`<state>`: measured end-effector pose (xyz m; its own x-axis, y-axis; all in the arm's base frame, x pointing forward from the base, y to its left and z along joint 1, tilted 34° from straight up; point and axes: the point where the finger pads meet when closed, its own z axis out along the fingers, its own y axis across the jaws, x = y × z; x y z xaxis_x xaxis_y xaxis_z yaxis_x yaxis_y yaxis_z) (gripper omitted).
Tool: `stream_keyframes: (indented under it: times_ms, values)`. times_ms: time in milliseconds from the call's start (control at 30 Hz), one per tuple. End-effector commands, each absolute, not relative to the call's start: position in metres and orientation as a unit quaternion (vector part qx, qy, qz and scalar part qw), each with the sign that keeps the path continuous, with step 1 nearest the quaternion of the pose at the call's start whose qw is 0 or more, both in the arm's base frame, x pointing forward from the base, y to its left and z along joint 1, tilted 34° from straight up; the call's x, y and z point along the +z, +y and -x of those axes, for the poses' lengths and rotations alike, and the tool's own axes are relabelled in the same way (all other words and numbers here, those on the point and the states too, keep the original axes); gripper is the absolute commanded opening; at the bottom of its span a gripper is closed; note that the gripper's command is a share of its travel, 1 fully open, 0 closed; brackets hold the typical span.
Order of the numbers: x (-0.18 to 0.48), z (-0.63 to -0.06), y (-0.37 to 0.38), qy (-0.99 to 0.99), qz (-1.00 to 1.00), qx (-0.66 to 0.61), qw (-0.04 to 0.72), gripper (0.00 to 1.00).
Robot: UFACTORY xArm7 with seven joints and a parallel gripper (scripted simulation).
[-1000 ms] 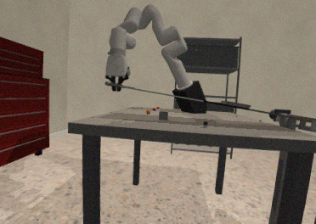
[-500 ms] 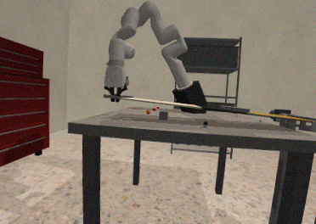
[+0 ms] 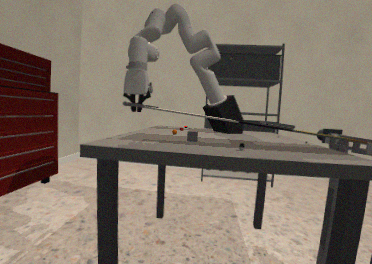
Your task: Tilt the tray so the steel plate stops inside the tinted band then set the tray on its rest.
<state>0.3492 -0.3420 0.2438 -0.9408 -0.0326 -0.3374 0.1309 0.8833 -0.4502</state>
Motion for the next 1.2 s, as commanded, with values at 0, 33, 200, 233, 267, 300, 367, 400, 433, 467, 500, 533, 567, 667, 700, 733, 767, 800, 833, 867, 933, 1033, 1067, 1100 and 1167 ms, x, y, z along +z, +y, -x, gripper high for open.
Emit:
stream_keyframes:
  times_ms: [0, 33, 200, 233, 267, 300, 367, 400, 433, 467, 500, 533, 567, 667, 700, 733, 767, 800, 833, 867, 933, 1033, 1067, 1100, 1167]
  values:
    - [0.265, -0.342, -0.327, 0.955, -0.027, -0.243, 0.17, 0.0]
    - [0.251, -0.347, -0.338, 0.955, -0.027, -0.243, 0.17, 0.0]
    - [0.221, -0.359, -0.359, 0.955, -0.027, -0.243, 0.17, 0.0]
    - [0.221, -0.359, -0.359, 0.955, -0.027, -0.243, 0.17, 0.0]
    - [0.221, -0.359, -0.359, 0.955, -0.027, -0.243, 0.17, 0.0]
    - [0.221, -0.359, -0.359, 0.955, -0.027, -0.243, 0.17, 0.0]
    - [0.216, -0.361, -0.363, 0.955, -0.027, -0.243, 0.17, 0.0]
    - [0.216, -0.361, -0.363, 0.955, -0.027, -0.243, 0.17, 0.0]
    - [0.216, -0.361, -0.363, 0.955, -0.027, -0.243, 0.17, 0.0]
    - [0.216, -0.361, -0.363, 0.955, -0.027, -0.243, 0.17, 0.0]
    - [0.216, -0.361, -0.363, 0.955, -0.027, -0.243, 0.17, 0.0]
    - [0.216, -0.361, -0.363, 0.955, -0.027, -0.243, 0.17, 0.0]
    - [0.216, -0.361, -0.363, 0.955, -0.027, -0.243, 0.17, 0.0]
    - [0.215, -0.361, -0.363, 0.955, -0.027, -0.243, 0.17, 0.0]
    - [0.215, -0.361, -0.363, 0.955, -0.027, -0.243, 0.17, 0.0]
    - [0.215, -0.361, -0.363, 0.955, -0.027, -0.243, 0.17, 0.0]
    - [0.215, -0.361, -0.363, 0.955, -0.027, -0.243, 0.17, 0.0]
    - [0.215, -0.361, -0.363, 0.955, -0.027, -0.243, 0.17, 0.0]
    - [0.215, -0.361, -0.363, 0.955, -0.027, -0.243, 0.17, 0.0]
    - [0.215, -0.361, -0.363, 0.955, -0.027, -0.243, 0.17, 0.0]
    - [0.235, -0.353, -0.349, 0.955, -0.027, -0.243, 0.17, 0.0]
    - [0.275, -0.338, -0.319, 0.955, -0.027, -0.243, 0.17, 0.0]
    - [0.279, -0.337, -0.316, 0.955, -0.027, -0.243, 0.17, 0.0]
    - [0.275, -0.338, -0.319, 0.955, -0.027, -0.243, 0.17, 0.0]
    - [0.25, -0.348, -0.339, 0.955, -0.027, -0.243, 0.17, 0.0]
